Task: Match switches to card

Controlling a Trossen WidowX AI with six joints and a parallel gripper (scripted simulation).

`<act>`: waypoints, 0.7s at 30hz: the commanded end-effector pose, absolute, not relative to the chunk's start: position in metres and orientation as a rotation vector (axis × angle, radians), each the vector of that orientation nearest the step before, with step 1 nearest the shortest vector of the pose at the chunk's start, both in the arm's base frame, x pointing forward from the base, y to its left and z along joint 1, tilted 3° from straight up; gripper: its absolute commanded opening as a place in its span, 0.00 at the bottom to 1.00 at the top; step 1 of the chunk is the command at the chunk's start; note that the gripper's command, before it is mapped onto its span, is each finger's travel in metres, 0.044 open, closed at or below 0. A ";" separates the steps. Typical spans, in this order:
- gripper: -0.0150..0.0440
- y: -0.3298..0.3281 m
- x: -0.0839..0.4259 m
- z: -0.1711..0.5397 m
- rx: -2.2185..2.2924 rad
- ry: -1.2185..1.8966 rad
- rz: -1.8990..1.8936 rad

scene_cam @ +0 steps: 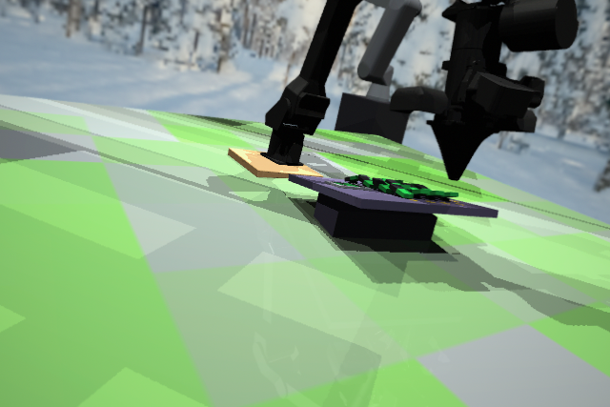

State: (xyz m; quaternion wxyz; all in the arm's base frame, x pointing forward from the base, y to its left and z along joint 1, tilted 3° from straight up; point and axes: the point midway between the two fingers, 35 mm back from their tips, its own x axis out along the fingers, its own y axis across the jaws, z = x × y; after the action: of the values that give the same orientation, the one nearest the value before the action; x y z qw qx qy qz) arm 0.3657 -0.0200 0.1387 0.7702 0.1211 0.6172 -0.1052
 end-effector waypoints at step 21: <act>0.25 -0.020 0.368 0.125 0.264 1.343 -0.227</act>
State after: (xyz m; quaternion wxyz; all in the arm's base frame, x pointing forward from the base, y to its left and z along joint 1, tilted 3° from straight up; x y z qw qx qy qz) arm 0.3674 -0.0202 0.1257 0.7685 0.1210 0.6194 -0.1055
